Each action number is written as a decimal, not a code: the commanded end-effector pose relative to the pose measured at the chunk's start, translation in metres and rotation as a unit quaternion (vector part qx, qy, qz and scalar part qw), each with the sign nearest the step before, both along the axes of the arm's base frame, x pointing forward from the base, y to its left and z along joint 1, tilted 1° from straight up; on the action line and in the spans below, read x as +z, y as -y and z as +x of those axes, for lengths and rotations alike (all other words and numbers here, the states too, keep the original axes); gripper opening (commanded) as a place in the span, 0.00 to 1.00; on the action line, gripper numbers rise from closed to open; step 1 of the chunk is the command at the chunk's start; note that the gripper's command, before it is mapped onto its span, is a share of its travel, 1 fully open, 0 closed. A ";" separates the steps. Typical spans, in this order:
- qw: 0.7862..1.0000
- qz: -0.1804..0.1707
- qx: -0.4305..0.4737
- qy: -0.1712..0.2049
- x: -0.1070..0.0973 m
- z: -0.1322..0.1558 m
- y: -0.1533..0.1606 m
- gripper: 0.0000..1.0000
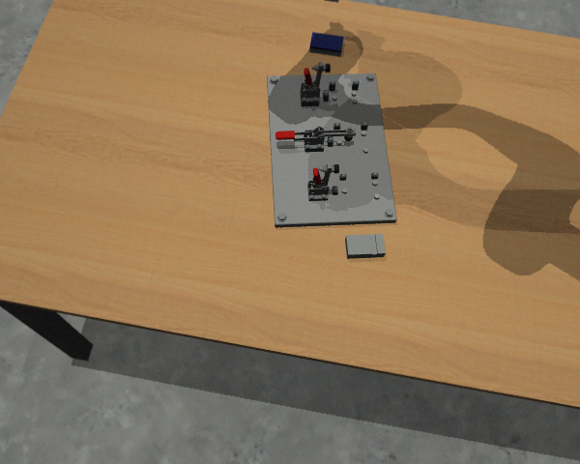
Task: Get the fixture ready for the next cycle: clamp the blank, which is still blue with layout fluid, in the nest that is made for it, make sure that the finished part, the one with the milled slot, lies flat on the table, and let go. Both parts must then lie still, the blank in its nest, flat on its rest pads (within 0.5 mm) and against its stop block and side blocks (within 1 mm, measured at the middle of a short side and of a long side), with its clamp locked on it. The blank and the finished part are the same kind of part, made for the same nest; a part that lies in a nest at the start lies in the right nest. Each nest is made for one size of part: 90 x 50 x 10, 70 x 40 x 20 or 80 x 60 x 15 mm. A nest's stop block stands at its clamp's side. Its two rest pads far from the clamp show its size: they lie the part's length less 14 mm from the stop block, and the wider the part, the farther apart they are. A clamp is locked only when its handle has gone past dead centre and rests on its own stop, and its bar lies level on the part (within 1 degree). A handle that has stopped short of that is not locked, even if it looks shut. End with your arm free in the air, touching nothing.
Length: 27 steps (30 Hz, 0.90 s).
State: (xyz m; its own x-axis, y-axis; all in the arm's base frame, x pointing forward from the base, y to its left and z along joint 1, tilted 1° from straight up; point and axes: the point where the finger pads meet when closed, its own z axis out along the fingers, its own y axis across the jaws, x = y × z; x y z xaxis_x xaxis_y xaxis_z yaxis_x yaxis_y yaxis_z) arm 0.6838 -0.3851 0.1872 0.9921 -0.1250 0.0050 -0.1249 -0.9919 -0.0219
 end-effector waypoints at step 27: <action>1.000 0.000 -0.006 -0.002 -0.001 -0.002 0.008 0.58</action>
State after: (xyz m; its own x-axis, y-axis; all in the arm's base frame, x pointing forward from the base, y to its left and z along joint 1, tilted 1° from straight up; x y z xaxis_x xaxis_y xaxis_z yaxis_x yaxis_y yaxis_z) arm 0.6830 -0.3888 0.1871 0.9914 -0.1305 0.0049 -0.1304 -0.9912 -0.0220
